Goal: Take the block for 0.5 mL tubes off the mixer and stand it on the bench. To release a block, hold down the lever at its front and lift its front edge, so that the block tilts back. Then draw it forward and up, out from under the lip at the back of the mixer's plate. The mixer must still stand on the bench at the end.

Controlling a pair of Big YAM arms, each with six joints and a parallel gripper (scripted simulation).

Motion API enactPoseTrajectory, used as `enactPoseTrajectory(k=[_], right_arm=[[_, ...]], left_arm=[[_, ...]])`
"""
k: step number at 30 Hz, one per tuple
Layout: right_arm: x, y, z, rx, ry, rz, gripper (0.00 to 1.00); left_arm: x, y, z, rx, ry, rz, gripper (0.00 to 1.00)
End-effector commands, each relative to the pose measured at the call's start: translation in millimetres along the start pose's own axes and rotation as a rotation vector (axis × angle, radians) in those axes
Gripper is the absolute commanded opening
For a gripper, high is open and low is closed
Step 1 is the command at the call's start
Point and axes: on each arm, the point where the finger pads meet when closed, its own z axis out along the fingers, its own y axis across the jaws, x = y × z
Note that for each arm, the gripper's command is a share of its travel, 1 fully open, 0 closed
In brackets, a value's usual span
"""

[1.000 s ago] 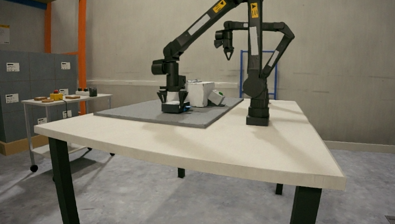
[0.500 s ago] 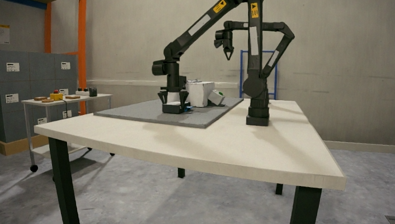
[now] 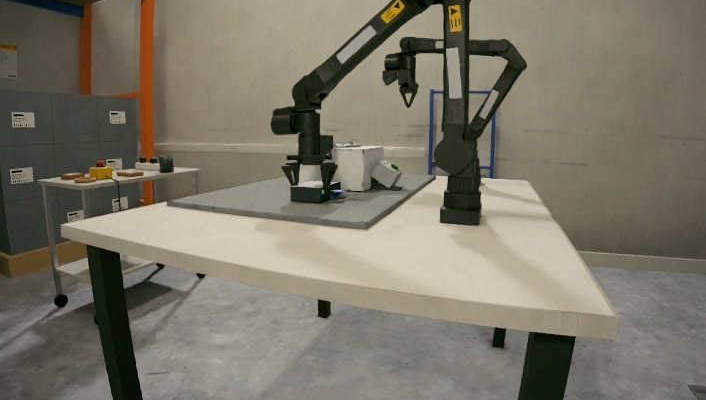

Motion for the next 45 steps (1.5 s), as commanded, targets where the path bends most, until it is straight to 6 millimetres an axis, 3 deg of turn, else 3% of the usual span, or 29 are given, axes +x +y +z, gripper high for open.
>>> enactPoseTrajectory(k=[1, 10, 23, 45], right_arm=[[0.4, -0.4, -12.0, 0.003, -0.023, 0.004, 0.00], [5.7, 0.5, -1.4, -0.001, 0.005, 0.004, 0.00], [-3.1, -1.2, -18.5, 0.006, -0.039, 0.005, 0.00], [-7.0, -2.0, -26.0, 0.009, -0.059, 0.006, 0.00]], left_arm=[[3.1, 25.6, -37.5, -0.091, -0.010, 0.002, 0.00], [4.3, 27.6, -38.9, -0.096, -0.013, 0.002, 0.00], [4.5, 30.2, -40.3, -0.101, -0.013, 0.002, 0.00], [4.6, 35.9, -40.9, -0.111, -0.013, 0.001, 0.00]])
